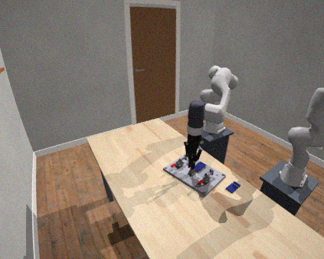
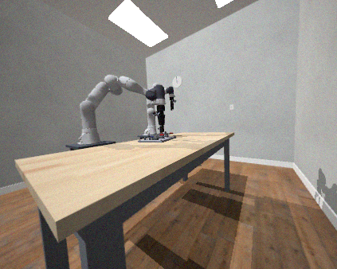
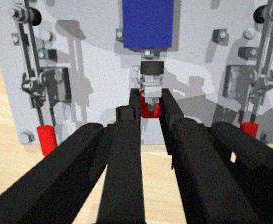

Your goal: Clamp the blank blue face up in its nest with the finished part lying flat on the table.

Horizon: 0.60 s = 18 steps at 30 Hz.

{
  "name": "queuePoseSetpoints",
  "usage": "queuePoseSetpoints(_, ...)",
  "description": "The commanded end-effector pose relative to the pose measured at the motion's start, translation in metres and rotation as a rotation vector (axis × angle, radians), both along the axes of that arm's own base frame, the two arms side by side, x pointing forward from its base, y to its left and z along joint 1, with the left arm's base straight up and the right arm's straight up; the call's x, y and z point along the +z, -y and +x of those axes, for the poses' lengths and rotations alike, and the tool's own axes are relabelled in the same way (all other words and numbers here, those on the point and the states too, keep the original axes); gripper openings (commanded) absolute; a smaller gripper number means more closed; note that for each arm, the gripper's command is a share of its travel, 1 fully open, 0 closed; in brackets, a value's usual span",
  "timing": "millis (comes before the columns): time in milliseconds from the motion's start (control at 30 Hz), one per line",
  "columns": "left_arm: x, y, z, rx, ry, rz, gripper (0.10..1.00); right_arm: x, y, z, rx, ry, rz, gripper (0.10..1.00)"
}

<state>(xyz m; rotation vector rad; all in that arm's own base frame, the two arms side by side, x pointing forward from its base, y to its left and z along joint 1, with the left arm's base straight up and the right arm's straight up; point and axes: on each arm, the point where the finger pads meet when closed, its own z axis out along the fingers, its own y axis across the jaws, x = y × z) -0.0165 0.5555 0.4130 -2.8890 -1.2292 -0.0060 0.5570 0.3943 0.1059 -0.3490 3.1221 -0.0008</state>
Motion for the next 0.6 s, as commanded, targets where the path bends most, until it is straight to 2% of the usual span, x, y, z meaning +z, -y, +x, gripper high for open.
queuePoseSetpoints(0,0.0,0.0,0.0,0.0,0.0,0.0,1.0,-0.0009,0.0004,0.0009,0.002,0.0,0.0,0.099)
queuePoseSetpoints(567,0.0,0.0,0.0,0.0,0.0,0.0,1.0,-0.001,-0.0005,0.0051,0.002,0.0,0.0,0.099)
